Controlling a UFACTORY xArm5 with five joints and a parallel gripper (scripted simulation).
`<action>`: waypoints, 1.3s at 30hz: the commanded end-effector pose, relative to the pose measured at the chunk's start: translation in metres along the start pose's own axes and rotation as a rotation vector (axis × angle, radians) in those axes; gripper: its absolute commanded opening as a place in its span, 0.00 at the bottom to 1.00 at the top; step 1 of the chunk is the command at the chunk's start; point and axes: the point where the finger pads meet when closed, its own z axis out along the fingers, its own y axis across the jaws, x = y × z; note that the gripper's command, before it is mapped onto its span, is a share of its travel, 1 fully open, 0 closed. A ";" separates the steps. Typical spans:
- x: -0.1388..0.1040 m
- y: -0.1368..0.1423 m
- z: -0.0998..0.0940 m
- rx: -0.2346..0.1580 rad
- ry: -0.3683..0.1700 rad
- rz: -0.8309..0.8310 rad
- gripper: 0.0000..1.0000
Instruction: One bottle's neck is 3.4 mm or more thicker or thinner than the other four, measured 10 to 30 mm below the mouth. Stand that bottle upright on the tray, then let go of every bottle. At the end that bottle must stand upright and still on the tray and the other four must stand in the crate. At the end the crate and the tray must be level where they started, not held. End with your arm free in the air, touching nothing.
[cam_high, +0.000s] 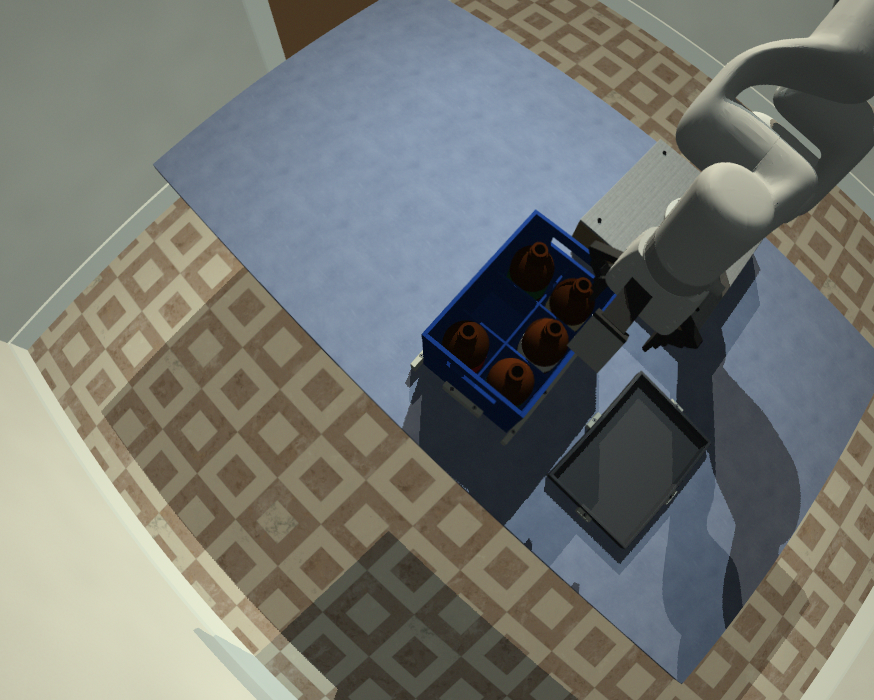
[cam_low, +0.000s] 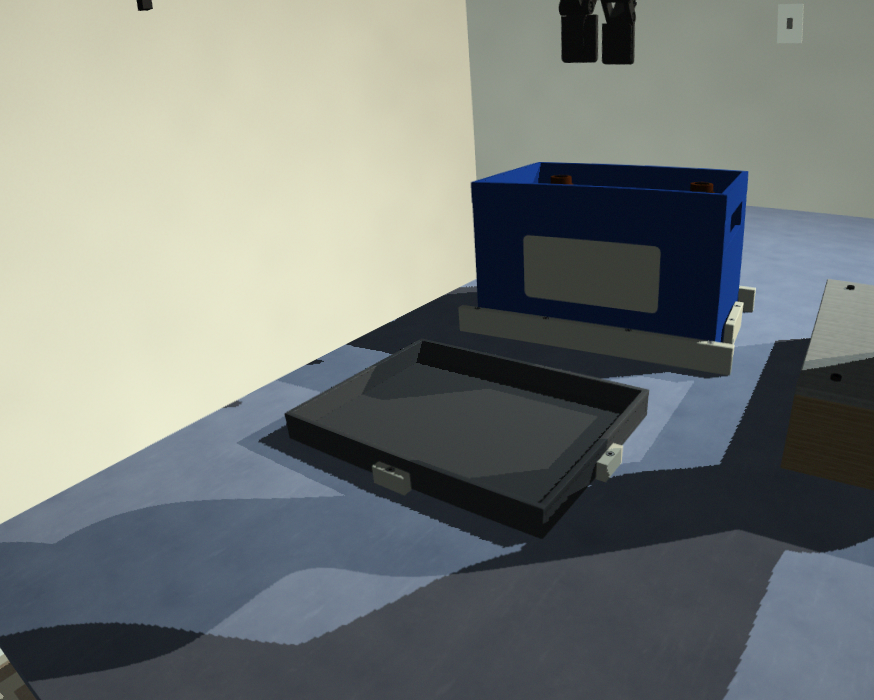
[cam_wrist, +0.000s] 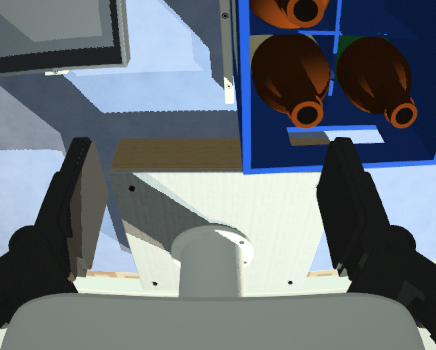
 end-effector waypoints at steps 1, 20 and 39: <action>0.001 0.000 -0.001 0.000 0.004 0.000 1.00; 0.012 0.030 0.010 -0.002 -0.004 0.151 1.00; 0.026 0.153 0.062 -0.011 -0.031 0.718 1.00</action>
